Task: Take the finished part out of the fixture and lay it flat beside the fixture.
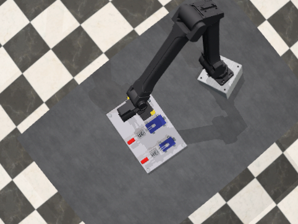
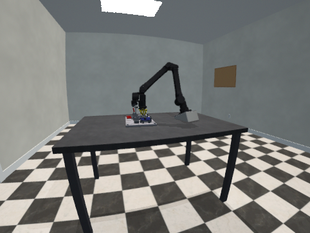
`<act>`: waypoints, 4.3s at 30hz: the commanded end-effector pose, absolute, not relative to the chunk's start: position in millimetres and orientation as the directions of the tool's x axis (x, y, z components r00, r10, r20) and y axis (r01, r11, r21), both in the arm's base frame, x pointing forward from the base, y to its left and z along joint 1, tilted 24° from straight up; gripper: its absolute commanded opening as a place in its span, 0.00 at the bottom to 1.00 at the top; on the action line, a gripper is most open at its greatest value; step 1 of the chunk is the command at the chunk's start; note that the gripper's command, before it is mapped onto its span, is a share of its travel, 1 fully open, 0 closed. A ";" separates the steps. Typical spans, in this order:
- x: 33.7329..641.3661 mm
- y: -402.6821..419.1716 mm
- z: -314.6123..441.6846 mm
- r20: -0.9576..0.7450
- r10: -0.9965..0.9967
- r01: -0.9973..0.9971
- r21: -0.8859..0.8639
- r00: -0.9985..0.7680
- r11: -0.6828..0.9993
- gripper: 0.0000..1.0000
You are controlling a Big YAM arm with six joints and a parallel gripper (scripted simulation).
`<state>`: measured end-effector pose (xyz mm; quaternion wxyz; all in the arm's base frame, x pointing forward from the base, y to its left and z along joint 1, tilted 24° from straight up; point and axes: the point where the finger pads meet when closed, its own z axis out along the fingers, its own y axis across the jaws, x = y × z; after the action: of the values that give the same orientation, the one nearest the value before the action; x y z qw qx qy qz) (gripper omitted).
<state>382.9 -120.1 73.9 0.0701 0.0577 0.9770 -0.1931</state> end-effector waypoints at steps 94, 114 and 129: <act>399.3 -124.3 82.2 -0.171 0.090 0.149 -0.368 -0.981 0.918 0.00; 401.7 -112.8 106.2 -0.210 0.080 0.154 -0.367 -0.975 0.917 0.00; 399.6 -106.8 120.9 -0.211 0.080 0.155 -0.367 -0.974 0.917 0.00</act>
<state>381.2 -114.0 87.0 0.0616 0.0578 0.9776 -0.1926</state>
